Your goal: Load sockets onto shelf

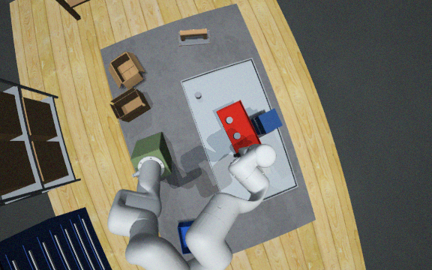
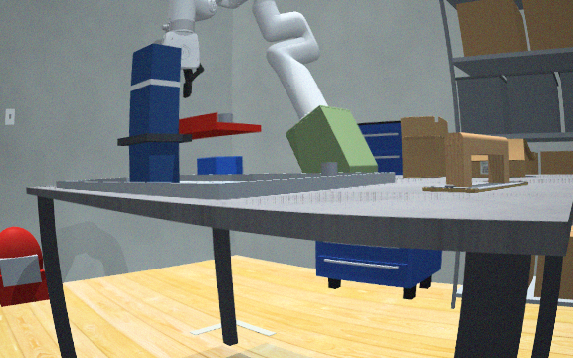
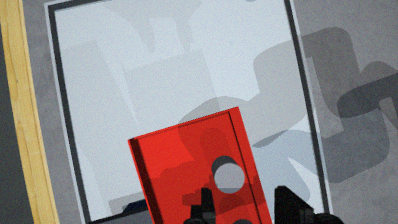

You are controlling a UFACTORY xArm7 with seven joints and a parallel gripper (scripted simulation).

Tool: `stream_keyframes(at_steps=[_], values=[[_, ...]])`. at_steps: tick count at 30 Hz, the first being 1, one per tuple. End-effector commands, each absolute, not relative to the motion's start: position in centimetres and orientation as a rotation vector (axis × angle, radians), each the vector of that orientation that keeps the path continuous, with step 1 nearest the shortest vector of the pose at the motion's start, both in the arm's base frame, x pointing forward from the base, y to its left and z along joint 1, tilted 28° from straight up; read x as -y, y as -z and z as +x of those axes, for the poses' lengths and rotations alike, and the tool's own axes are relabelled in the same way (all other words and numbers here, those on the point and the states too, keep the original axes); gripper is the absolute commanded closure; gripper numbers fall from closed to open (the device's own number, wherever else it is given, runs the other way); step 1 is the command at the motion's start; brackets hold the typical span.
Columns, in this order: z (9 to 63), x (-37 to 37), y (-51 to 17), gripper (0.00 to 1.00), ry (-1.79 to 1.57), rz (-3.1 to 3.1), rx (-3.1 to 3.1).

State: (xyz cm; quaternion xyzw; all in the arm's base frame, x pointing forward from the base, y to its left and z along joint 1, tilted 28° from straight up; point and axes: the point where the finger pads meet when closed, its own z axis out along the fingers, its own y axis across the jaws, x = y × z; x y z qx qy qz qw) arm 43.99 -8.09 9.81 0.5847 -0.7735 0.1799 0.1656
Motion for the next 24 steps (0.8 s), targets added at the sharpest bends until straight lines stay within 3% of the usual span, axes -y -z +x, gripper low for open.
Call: stream_keyframes(at_steps=[1, 24], values=[[44.1, 7.6, -10.7, 0.48, -0.515, 1.668, 2.203], [44.3, 5.1, -15.3, 0.48, -0.515, 1.668, 2.203]])
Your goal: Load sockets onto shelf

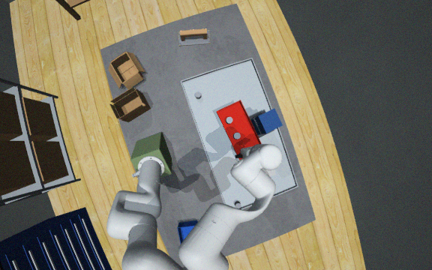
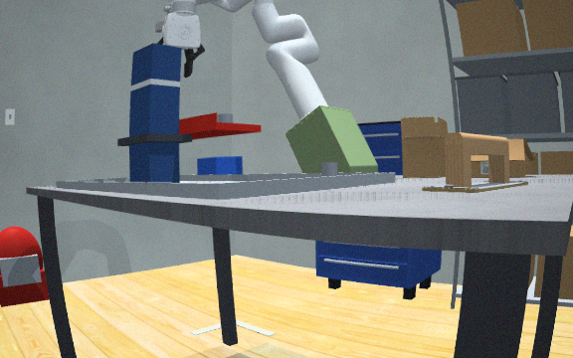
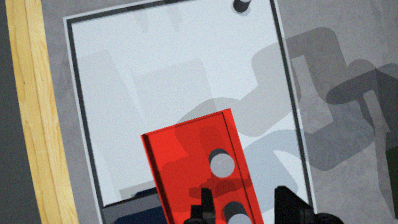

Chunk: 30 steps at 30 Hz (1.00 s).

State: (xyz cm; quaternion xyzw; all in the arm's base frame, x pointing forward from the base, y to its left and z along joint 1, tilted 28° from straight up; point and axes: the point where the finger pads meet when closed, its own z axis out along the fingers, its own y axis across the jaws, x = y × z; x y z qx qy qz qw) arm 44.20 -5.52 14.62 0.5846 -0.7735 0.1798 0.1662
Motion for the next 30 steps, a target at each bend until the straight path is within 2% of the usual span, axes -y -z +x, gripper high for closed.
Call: stream_keyframes(at_steps=[1, 18, 19, 30], values=[[44.34, 5.08, -15.36, 0.48, -0.515, 1.668, 2.203], [44.34, 4.99, -15.53, 0.48, -0.515, 1.668, 2.203], [44.34, 4.99, -15.53, 0.00, -0.515, 1.668, 2.203], [44.06, 4.73, -15.45, 0.00, -0.526, 1.606, 2.260]])
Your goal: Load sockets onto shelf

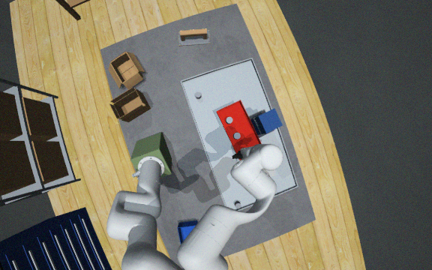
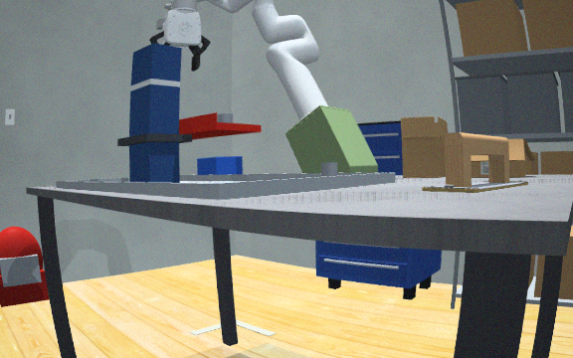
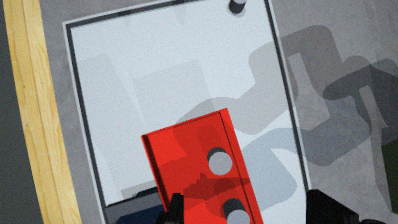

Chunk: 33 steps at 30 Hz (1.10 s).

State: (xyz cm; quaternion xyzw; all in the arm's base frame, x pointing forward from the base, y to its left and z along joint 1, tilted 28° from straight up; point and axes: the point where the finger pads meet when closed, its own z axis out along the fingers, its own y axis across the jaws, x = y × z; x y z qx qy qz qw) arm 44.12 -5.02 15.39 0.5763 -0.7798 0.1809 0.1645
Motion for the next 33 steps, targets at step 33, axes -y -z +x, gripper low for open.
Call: stream_keyframes(at_steps=[33], values=[[39.3, 1.0, -14.5, 0.00, -0.678, 0.377, 2.913]])
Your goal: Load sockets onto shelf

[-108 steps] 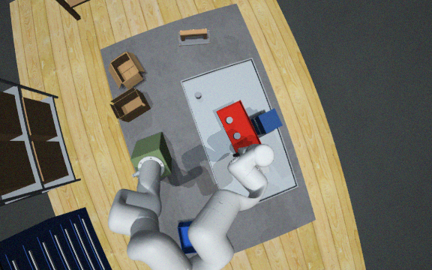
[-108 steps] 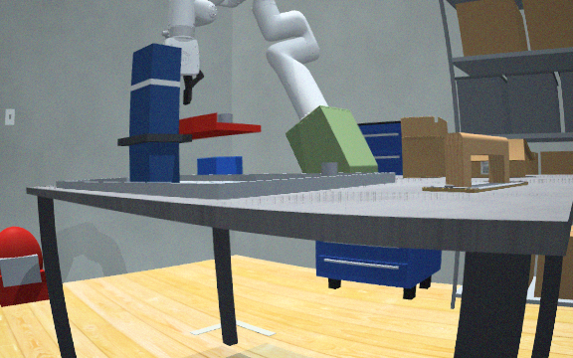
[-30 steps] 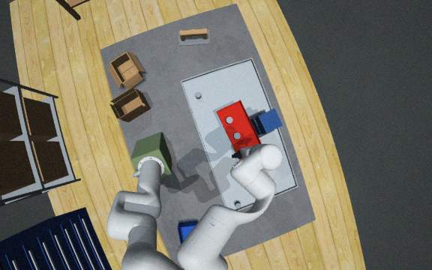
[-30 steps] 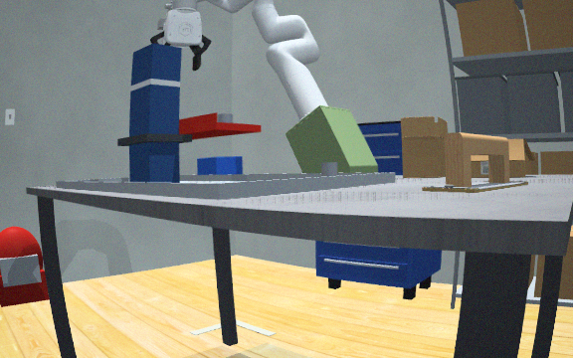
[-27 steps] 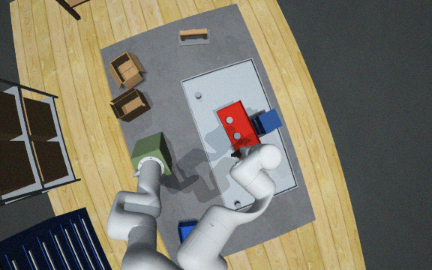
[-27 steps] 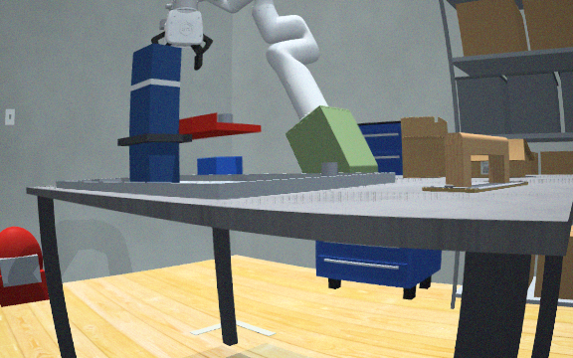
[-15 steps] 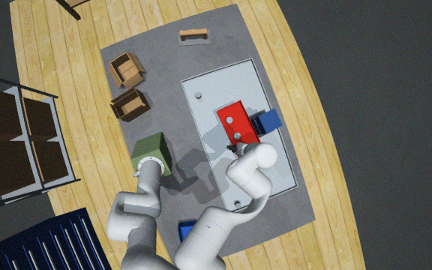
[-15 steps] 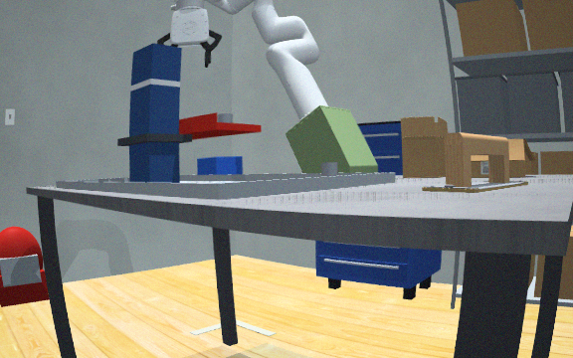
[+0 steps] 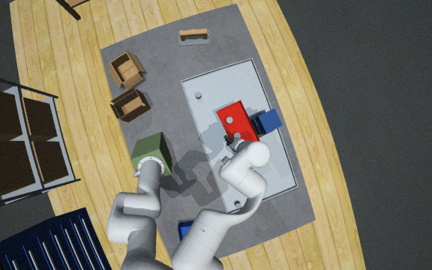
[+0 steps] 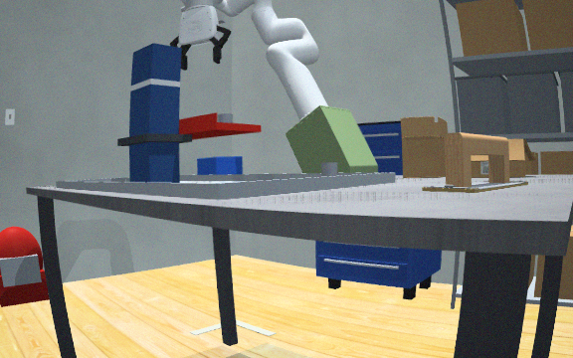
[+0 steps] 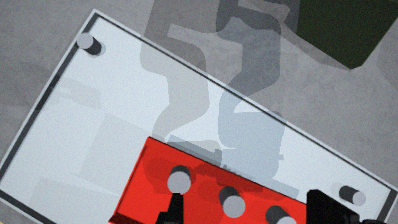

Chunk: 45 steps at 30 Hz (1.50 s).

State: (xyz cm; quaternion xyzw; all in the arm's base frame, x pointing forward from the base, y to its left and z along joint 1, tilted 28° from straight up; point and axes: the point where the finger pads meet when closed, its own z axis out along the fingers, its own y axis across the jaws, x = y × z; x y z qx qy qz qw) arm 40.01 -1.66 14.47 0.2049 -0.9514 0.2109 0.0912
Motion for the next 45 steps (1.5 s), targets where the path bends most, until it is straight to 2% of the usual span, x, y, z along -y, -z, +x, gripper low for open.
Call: stream_keyframes(at_steps=[1, 22, 45], values=[[39.3, 1.0, -14.5, 0.00, -0.678, 0.377, 2.913], [36.1, -1.0, -14.2, 0.00, -0.738, -0.604, 3.016], [32.8, -2.6, -14.0, 0.00, -0.730, -1.696, 2.780]])
